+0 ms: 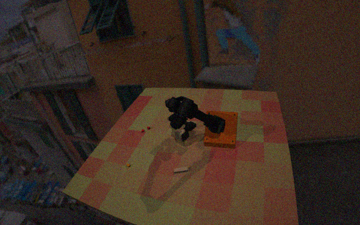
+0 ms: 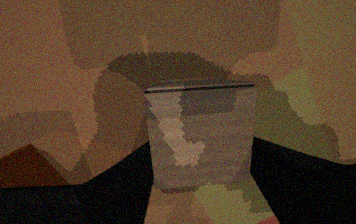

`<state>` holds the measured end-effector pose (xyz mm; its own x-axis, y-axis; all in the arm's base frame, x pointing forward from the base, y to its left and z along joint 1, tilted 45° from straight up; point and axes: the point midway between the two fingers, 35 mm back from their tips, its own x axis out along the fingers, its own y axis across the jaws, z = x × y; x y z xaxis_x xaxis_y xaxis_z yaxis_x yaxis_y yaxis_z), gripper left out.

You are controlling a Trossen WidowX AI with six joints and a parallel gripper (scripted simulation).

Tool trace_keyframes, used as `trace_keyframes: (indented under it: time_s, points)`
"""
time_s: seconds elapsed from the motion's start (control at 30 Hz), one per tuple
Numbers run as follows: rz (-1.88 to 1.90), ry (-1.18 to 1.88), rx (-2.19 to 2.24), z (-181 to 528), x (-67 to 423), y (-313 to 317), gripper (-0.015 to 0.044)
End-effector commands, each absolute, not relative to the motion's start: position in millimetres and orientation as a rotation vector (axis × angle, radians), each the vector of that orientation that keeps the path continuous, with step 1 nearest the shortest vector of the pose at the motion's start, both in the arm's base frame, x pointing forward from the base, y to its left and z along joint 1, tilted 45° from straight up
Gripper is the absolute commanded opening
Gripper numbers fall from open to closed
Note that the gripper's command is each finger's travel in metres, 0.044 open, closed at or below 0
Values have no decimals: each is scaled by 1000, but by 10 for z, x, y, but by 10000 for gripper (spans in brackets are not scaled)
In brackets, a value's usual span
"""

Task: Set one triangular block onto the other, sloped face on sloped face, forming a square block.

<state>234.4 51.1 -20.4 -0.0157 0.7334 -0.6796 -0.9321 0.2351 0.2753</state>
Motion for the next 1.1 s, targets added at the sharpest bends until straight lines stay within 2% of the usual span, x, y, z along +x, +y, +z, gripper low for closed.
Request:
trace_keyframes:
  time_s: [0.0,0.87,1.07]
  points:
    - [1351,844,-285,-206,2342,519,0]
    - [1350,847,-286,-210,2343,533,0]
    - [1352,846,-292,-212,2345,526,158]
